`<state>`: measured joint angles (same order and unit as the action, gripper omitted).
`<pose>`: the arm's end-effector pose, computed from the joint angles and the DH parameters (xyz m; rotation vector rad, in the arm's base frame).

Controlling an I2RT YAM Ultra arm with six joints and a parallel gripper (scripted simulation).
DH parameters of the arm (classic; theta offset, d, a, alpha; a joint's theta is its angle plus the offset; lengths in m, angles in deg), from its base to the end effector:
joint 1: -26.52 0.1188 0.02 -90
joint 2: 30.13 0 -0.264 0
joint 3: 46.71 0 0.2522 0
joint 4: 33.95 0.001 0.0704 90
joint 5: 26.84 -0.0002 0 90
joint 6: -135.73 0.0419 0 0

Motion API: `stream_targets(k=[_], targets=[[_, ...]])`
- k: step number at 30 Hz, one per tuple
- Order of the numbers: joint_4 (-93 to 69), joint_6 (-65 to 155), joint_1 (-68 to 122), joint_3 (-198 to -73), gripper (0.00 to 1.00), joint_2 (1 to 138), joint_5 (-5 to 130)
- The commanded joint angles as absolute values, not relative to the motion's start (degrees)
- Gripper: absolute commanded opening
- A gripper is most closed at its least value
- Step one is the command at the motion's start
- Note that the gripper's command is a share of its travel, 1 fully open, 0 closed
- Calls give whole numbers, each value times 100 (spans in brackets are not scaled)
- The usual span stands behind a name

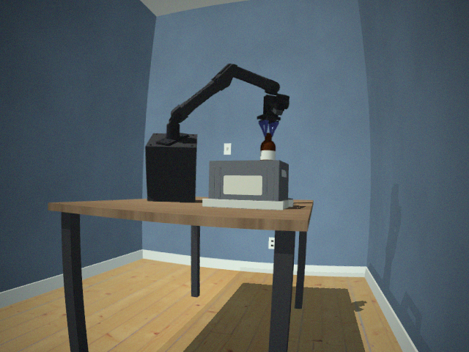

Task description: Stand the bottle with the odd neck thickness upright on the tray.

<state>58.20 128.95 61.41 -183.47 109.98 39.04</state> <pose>0.3896 0.2520 0.1652 1.1195 2.5652 -0.4228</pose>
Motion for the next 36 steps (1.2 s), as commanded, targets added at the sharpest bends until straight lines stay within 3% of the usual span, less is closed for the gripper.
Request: stream_targets(k=[1, 36], targets=[[5933, 13025, 6377, -18598, 0, 10955, 3863], [6038, 13273, 6602, -18859, 0, 11149, 3887]])
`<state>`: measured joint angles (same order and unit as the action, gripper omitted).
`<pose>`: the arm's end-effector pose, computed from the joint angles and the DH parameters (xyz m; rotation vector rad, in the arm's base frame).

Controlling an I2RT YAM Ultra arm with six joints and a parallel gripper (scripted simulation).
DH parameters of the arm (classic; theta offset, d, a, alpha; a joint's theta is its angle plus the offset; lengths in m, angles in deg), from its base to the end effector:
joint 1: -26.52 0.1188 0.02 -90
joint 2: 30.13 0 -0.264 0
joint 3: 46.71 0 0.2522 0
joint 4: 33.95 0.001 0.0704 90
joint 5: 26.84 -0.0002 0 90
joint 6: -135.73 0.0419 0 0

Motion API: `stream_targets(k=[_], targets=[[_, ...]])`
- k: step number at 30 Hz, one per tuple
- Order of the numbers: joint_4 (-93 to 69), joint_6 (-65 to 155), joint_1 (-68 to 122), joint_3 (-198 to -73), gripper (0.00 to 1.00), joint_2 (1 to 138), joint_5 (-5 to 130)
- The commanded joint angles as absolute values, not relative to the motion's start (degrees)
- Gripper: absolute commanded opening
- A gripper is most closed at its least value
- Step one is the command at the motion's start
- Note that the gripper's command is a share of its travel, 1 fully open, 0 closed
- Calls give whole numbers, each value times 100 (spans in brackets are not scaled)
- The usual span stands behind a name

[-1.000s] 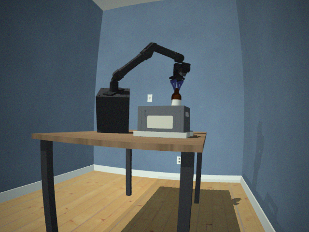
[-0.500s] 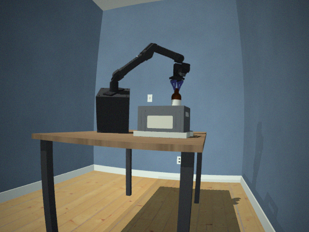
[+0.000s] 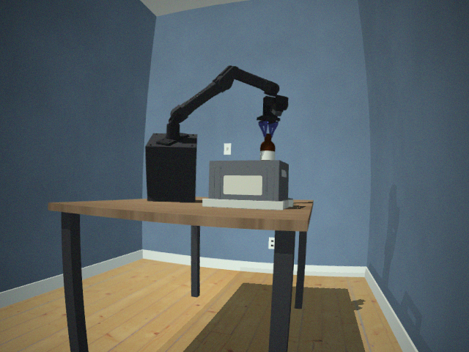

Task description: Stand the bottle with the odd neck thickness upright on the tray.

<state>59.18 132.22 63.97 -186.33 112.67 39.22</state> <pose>0.3828 0.2731 0.1564 1.1301 2.5561 -0.4144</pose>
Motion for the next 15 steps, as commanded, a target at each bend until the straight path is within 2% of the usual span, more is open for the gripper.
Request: stream_targets(k=[1, 15], targets=[[6039, 13274, 6604, -18860, 0, 11148, 3887], [6042, 13276, 6610, -18869, 0, 11188, 3885]])
